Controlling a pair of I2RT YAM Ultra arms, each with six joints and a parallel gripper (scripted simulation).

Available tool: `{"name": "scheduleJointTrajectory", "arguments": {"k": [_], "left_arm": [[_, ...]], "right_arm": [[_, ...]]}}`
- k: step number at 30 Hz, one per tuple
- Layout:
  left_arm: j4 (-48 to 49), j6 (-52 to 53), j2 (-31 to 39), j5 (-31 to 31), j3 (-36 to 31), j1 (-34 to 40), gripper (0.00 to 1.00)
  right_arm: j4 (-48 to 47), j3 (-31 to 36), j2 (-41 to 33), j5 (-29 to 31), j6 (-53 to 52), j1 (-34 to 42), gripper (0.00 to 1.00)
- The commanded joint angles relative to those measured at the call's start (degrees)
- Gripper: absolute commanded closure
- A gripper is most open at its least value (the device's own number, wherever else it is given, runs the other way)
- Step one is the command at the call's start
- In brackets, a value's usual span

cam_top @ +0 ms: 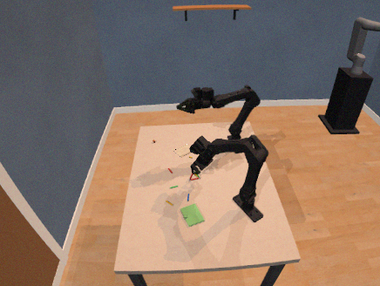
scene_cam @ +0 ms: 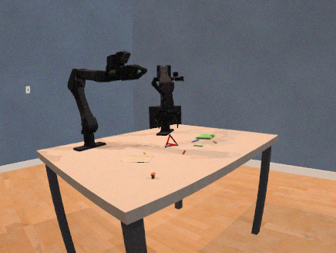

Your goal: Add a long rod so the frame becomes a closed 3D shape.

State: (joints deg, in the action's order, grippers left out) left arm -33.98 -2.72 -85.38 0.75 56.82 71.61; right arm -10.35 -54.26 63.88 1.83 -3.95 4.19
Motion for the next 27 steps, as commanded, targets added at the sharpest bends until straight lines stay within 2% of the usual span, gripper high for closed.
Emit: {"name": "scheduleJointTrajectory", "arguments": {"k": [1,8,23,27], "left_arm": [[7.6,2.2,3.2,-0.4,-2.0,0.3,0.0],[10.2,2.6,5.2,-0.6,-6.2,0.0,0.0],[10.0,2.5,5.5,-0.6,-5.3,0.1,0.0],[9.1,2.2,7.1,2.3,-7.2,-0.9,0.0]], "right_arm": [[7.0,-2.6,-2.3,-1.4,3.2,-1.6,0.87],[10.6,-6.1,-4.4,-2.0,4.4,-4.2,0.87],[10.0,-6.6,-4.6,-1.8,4.0,-4.5,0.87],[10.7,-6.0,-4.6,-2.1,4.3,-4.5,0.87]]}}
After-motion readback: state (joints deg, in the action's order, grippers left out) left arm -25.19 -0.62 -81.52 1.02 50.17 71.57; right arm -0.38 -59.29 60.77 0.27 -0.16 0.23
